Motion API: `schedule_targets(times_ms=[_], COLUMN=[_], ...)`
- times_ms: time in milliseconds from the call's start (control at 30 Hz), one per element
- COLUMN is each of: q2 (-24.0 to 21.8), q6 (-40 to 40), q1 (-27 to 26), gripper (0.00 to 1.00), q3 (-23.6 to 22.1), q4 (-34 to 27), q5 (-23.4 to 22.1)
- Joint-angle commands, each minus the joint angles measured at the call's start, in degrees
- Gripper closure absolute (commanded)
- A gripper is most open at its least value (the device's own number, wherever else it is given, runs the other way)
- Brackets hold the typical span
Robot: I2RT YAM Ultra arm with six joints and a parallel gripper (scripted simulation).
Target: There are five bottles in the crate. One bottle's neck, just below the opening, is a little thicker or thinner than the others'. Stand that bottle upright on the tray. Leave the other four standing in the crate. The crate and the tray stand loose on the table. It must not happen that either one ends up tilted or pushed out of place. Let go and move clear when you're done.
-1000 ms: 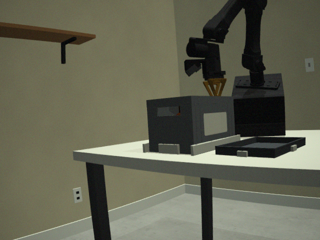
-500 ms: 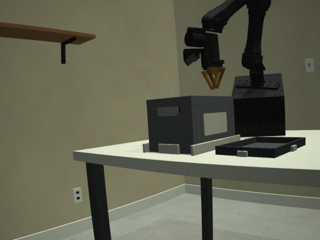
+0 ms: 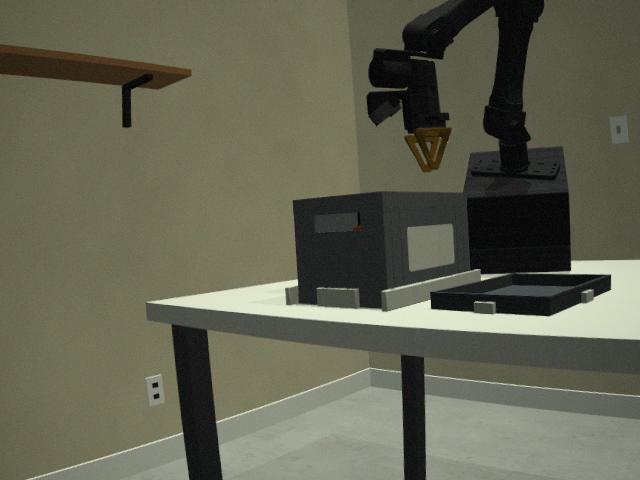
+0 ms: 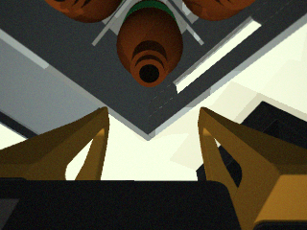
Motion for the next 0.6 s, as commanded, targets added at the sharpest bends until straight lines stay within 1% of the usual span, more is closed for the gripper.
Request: schedule_targets(times_ms=[0, 200, 233, 567], q2=[-2.02, -2.03, -2.05, -2.05], q6=[-0.48, -0.49, -0.39, -0.39], q1=[-0.86, -0.87, -0.87, -0.88], gripper=[0.39, 0.39, 1.0, 1.0], q3=[2.15, 2.16, 2.17, 2.17], q4=[-0.94, -0.96, -0.55, -0.54], q5=[-0.18, -0.18, -0.18, -0.18])
